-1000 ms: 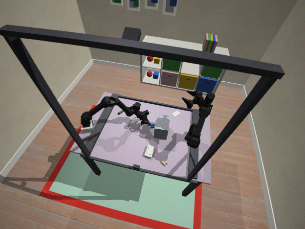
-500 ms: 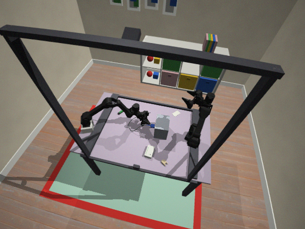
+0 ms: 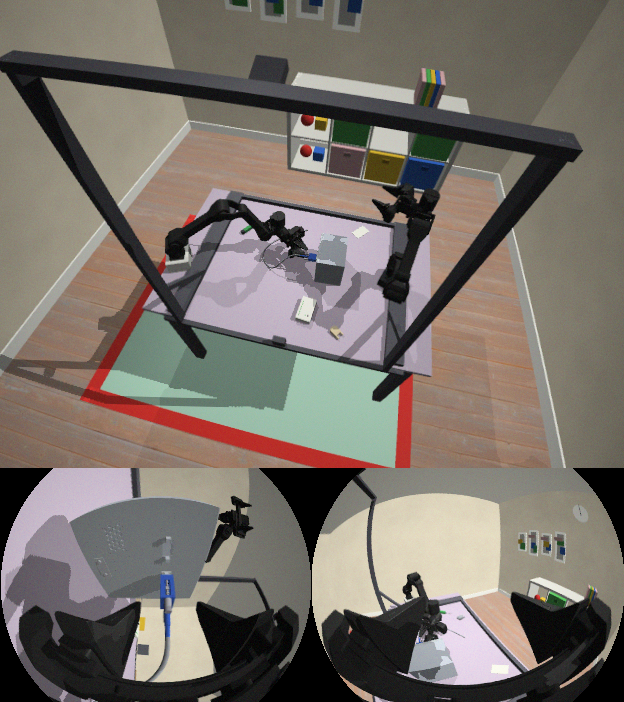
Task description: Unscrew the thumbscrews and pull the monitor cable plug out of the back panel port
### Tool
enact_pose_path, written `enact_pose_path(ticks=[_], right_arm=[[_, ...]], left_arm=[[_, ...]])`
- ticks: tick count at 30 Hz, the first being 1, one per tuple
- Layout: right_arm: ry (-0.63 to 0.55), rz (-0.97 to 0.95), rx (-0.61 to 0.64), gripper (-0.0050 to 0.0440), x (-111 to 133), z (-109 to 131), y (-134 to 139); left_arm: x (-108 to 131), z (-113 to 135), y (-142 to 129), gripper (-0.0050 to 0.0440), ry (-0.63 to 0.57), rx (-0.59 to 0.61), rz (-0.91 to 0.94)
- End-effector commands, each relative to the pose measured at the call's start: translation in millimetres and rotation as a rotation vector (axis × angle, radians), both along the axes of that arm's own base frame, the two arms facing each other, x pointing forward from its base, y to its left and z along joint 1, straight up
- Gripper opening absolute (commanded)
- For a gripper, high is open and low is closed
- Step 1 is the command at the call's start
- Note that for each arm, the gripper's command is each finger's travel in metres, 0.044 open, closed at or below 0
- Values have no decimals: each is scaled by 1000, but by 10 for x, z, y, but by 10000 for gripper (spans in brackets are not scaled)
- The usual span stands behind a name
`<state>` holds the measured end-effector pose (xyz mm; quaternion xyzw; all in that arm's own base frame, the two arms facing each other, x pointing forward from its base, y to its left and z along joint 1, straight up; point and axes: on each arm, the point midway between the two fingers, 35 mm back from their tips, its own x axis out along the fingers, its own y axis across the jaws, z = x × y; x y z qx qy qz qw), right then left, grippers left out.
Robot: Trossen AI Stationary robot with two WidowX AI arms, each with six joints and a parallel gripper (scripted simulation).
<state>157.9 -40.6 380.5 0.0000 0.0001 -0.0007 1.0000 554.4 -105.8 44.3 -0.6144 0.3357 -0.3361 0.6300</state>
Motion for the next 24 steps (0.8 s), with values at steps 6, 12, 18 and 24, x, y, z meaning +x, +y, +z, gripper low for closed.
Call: enact_pose_path(ticks=[6,12,18,24], right_arm=[[-1,1,-6,440,-3,29,11],[-1,1,-6,440,-3,29,11],[-1,1,-6,440,-3,29,11],[-1,1,-6,440,-3,29,11]], left_arm=[[22,130,1,440,-26,-1,-3],[22,130,1,440,-26,-1,-3],[80,174,-9,440,-83,115,27],[106,269,-26,440,-202,342,46]])
